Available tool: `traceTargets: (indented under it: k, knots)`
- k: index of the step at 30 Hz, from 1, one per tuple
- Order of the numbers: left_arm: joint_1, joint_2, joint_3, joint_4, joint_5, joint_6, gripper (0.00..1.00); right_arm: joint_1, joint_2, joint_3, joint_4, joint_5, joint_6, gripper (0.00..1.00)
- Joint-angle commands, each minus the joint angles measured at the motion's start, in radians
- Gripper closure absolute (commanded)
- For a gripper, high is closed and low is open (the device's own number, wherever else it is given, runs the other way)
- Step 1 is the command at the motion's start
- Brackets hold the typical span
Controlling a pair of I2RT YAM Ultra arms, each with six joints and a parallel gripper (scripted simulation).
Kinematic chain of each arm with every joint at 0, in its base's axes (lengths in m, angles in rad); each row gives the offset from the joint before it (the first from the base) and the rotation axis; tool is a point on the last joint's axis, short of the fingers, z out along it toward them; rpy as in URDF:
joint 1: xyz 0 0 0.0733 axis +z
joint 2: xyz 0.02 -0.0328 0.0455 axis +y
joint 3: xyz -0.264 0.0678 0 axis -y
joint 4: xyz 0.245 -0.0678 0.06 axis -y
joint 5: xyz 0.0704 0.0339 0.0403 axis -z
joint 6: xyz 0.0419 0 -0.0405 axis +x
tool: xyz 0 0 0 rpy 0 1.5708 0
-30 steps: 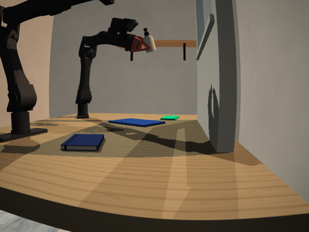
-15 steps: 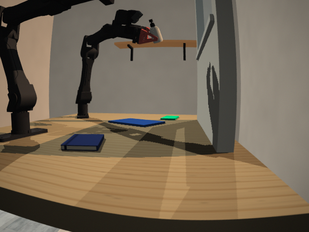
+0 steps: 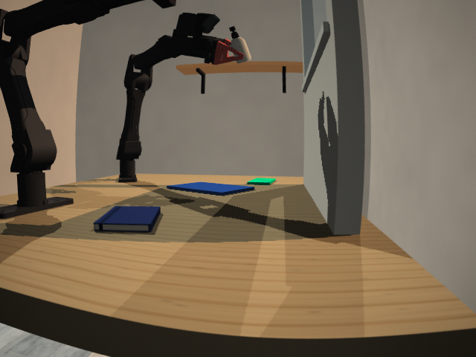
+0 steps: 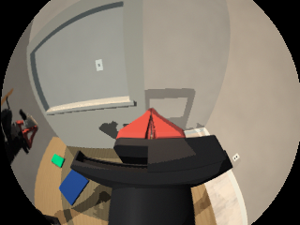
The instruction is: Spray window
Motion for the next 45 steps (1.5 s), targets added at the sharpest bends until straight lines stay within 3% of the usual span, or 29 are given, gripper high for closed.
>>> traceTargets:
  k: [1, 5, 6, 8, 13, 14, 45]
  knots:
    - [-0.010, -0.007, -0.022, 0.024, -0.008, 0.006, 1.00, 0.001, 0.018, -0.009, 0.001, -0.001, -0.003, 1.00]
    - [-0.007, -0.012, 0.000, 0.026, -0.005, 0.007, 1.00, 0.001, 0.018, -0.009, 0.001, -0.001, -0.003, 1.00]
    - [-0.008, -0.024, -0.042, 0.025, -0.001, 0.009, 1.00, 0.001, 0.018, -0.009, 0.001, -0.001, -0.003, 1.00]
    - [-0.008, -0.011, 0.018, 0.030, -0.001, 0.007, 1.00, 0.001, 0.018, -0.009, 0.001, -0.001, -0.003, 1.00]
    - [-0.008, -0.029, 0.025, 0.032, -0.001, 0.006, 1.00, 0.001, 0.018, -0.009, 0.001, -0.001, -0.003, 1.00]
    - [-0.008, -0.029, 0.025, 0.032, -0.001, 0.006, 1.00, -0.013, -0.049, 0.041, 0.029, 0.011, 0.000, 1.00]
    - [-0.008, -0.029, 0.025, 0.032, -0.001, 0.006, 1.00, -0.223, -0.333, 0.057, 0.116, 0.040, 0.016, 1.00]
